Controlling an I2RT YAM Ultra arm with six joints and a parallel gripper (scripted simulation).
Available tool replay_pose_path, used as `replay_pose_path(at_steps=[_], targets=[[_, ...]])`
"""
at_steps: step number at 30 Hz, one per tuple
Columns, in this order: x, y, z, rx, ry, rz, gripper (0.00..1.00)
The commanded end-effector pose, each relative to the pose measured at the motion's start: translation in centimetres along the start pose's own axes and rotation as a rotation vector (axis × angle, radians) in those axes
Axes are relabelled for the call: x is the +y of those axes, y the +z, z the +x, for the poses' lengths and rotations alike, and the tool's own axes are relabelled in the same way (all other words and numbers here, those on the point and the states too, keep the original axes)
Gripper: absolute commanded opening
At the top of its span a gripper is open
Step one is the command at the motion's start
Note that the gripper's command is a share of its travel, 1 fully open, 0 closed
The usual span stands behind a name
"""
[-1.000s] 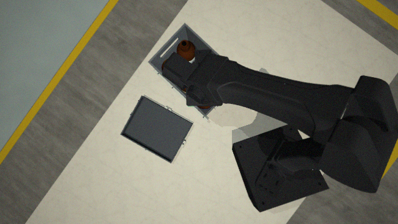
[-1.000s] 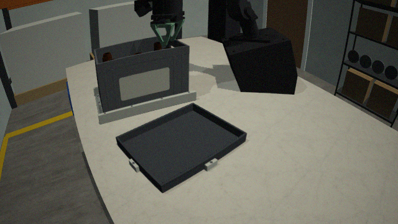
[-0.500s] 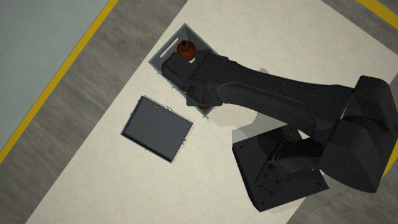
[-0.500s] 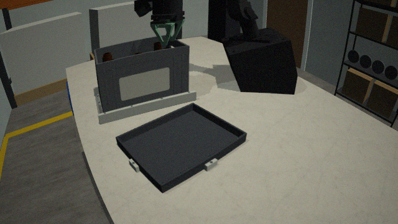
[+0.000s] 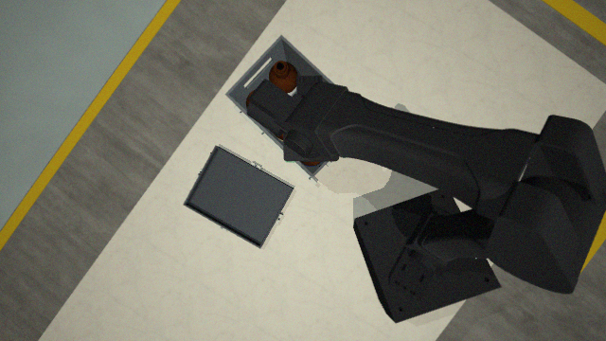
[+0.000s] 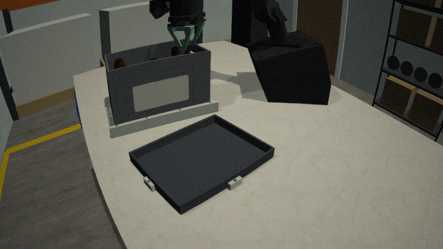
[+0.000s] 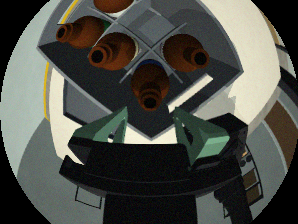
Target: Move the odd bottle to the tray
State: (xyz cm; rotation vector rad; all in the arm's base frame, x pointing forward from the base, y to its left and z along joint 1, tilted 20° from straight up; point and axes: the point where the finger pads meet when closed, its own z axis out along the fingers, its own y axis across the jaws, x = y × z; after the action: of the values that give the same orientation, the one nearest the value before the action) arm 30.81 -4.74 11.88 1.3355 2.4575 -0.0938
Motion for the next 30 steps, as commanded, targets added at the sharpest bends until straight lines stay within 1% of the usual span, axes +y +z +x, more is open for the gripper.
replay_pose_path(at_steps=[1,23,30], targets=[[0.59,-1.25,-1.00,-0.036,0.010,-0.040,0.61],[0.75,-1.42,-1.18,-0.040,0.012,-0.045,0.61],[0.73,-1.16,-1.12,-0.034,0.010,-0.037,0.61]])
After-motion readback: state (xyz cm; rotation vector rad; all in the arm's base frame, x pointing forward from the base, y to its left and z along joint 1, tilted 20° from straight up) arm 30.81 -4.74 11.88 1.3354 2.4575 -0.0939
